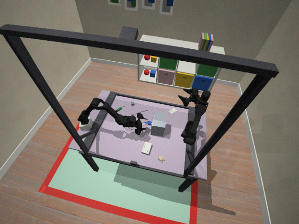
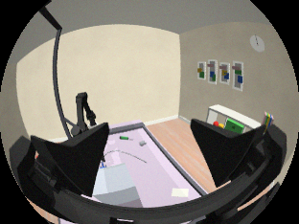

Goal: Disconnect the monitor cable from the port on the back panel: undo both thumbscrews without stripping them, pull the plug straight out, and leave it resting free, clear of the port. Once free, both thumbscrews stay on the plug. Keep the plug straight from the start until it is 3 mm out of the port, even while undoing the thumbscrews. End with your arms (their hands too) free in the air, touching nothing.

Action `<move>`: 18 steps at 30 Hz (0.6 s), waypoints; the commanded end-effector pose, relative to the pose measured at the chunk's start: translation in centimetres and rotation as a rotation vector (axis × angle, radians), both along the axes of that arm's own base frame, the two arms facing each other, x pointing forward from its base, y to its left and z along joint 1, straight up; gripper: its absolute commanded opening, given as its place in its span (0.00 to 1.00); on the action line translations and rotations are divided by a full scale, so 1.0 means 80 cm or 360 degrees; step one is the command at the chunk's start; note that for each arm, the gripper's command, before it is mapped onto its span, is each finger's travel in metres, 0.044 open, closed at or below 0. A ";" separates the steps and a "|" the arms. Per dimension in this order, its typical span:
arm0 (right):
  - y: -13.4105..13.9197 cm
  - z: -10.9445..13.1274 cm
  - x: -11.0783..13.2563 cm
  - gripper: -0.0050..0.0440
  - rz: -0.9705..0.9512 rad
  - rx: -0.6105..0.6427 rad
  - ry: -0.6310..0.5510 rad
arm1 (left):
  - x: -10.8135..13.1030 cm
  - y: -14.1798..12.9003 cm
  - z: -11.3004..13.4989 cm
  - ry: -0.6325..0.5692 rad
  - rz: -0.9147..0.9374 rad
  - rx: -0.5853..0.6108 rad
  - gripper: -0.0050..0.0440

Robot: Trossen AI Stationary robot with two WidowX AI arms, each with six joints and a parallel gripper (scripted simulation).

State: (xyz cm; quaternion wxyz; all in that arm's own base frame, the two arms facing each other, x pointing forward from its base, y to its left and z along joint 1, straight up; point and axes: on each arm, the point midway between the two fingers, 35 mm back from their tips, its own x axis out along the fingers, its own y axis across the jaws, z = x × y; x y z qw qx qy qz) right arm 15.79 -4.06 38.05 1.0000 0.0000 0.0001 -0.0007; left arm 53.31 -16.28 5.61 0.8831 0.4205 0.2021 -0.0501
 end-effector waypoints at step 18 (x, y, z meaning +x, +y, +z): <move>0.001 0.004 0.000 1.00 0.0002 -0.0009 -0.0002 | 0.005 -0.009 0.005 -0.0336 -0.0024 0.0703 1.00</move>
